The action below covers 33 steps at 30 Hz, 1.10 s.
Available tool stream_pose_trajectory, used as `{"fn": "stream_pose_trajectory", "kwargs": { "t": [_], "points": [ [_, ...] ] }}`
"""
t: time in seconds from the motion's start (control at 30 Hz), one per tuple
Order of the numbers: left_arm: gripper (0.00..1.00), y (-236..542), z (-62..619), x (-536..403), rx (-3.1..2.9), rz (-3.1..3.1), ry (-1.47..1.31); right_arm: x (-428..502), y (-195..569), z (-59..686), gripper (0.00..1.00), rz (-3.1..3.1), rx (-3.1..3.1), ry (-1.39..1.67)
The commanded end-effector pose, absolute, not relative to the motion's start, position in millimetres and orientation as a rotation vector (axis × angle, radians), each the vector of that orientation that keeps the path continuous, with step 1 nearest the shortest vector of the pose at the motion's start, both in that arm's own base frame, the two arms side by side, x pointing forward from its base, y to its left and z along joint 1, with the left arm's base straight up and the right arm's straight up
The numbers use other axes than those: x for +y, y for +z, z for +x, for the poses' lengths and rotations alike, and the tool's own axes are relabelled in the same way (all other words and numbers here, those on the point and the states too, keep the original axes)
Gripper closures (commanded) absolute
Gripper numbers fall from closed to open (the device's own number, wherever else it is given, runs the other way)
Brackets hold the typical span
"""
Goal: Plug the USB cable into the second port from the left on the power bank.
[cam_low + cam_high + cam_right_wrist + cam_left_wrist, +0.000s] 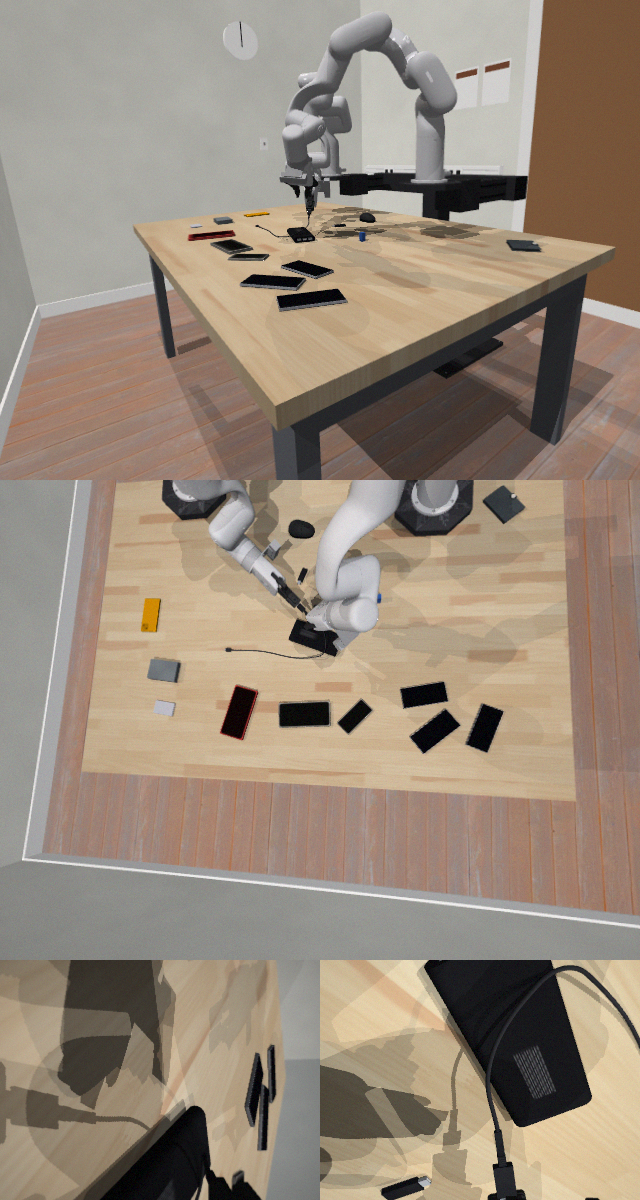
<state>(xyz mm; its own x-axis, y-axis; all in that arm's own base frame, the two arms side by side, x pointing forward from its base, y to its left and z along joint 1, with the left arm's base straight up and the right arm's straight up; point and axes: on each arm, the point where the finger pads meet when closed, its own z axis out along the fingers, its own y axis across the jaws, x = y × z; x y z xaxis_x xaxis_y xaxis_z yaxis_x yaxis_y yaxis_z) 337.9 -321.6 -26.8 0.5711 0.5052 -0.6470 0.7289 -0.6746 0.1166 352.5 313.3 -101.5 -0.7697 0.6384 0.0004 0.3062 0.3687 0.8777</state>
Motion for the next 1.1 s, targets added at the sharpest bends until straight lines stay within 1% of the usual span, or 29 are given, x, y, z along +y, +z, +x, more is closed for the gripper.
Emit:
{"fn": "stream_pose_trajectory", "kwargs": {
  "t": [0.0,0.2,1.07],
  "points": [
    [0.68,-49,323,-333,1.093,2.404,-0.879,314,-100,353,1.0,0.827,2.292,1.364],
    [0.68,-70,312,-343,1.199,2.363,-0.913,314,-100,353,1.0,0.827,2.292,1.364],
    [0.68,-80,303,-347,1.193,2.372,-0.919,314,-100,353,1.0,0.827,2.292,1.364]
  ]
}}
